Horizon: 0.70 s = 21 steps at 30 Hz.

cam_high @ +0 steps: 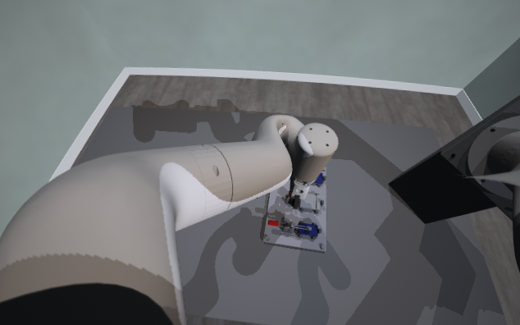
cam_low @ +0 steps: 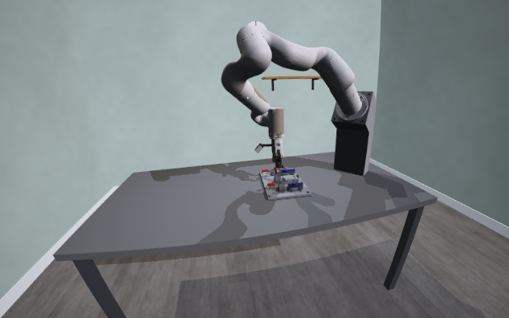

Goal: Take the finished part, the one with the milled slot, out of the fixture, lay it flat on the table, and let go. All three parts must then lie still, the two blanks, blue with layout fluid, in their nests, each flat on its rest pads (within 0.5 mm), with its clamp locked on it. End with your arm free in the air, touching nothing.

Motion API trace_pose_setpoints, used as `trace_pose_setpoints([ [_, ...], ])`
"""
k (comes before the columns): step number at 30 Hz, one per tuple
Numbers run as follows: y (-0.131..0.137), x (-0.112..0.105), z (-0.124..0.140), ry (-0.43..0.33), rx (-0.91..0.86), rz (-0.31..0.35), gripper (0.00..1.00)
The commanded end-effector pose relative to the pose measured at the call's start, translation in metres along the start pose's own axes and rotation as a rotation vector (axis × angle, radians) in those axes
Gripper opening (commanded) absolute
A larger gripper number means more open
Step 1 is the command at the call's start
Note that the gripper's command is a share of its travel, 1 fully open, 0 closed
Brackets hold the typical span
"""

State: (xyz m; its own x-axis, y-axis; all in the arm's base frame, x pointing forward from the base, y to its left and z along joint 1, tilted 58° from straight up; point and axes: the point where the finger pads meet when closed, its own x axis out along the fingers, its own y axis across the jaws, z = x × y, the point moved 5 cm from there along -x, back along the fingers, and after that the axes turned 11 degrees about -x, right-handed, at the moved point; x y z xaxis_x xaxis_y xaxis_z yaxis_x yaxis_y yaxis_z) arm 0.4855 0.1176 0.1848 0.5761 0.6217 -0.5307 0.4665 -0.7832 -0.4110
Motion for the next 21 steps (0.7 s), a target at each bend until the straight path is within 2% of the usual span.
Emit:
trace_pose_setpoints([
  [1,0.0001,0.0017,-0.0001,0.000,0.000,0.000,1.00],
  [21,-0.0007,0.0028,0.0043,0.000,0.000,0.000,1.00],
])
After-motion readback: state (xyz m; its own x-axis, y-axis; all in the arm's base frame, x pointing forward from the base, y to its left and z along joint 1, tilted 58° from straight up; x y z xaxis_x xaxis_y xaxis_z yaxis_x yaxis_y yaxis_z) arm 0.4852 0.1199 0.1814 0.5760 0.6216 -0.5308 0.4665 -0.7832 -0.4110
